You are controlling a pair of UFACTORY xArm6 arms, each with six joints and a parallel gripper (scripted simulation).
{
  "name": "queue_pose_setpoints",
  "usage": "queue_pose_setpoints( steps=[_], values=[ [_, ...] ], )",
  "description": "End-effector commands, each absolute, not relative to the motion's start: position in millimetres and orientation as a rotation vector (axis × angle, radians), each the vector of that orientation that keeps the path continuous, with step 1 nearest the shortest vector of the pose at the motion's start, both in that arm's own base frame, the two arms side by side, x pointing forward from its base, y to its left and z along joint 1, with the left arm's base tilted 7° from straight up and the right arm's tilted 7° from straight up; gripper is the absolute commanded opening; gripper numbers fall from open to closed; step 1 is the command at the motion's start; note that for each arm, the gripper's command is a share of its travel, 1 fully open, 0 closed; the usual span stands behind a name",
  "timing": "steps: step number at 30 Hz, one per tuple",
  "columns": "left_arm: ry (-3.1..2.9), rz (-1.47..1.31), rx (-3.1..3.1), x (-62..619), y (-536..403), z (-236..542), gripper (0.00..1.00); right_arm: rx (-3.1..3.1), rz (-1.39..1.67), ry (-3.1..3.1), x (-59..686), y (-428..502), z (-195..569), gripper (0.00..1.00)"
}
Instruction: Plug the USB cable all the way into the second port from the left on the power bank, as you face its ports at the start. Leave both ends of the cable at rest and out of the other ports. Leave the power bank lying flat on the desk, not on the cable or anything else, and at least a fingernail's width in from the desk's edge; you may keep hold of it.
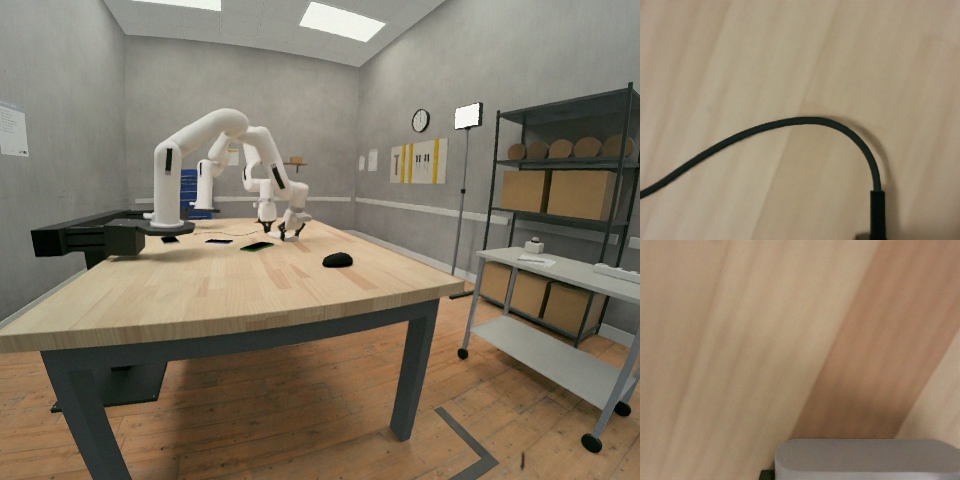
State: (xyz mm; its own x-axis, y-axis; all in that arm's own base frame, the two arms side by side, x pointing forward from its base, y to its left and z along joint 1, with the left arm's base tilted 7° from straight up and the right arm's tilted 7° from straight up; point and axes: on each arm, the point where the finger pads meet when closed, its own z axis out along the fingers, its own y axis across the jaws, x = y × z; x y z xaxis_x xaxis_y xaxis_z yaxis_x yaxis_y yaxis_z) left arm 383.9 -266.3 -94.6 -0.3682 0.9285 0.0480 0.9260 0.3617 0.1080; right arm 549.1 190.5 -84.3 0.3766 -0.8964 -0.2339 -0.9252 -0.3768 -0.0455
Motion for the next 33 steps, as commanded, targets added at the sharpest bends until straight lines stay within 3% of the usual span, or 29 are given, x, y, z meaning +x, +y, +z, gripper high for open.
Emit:
queue_pose_setpoints(
  steps=[1, 33],
  values=[
    [2.571, 0.181, 1.75, 387, -271, -93, 0.0, -2.46, 0.249, 1.643, 551, 191, -82, 0.0],
    [2.574, 0.182, 1.744, 395, -288, -94, 0.0, -2.46, 0.249, 1.643, 551, 191, -82, 0.0]
  ],
)
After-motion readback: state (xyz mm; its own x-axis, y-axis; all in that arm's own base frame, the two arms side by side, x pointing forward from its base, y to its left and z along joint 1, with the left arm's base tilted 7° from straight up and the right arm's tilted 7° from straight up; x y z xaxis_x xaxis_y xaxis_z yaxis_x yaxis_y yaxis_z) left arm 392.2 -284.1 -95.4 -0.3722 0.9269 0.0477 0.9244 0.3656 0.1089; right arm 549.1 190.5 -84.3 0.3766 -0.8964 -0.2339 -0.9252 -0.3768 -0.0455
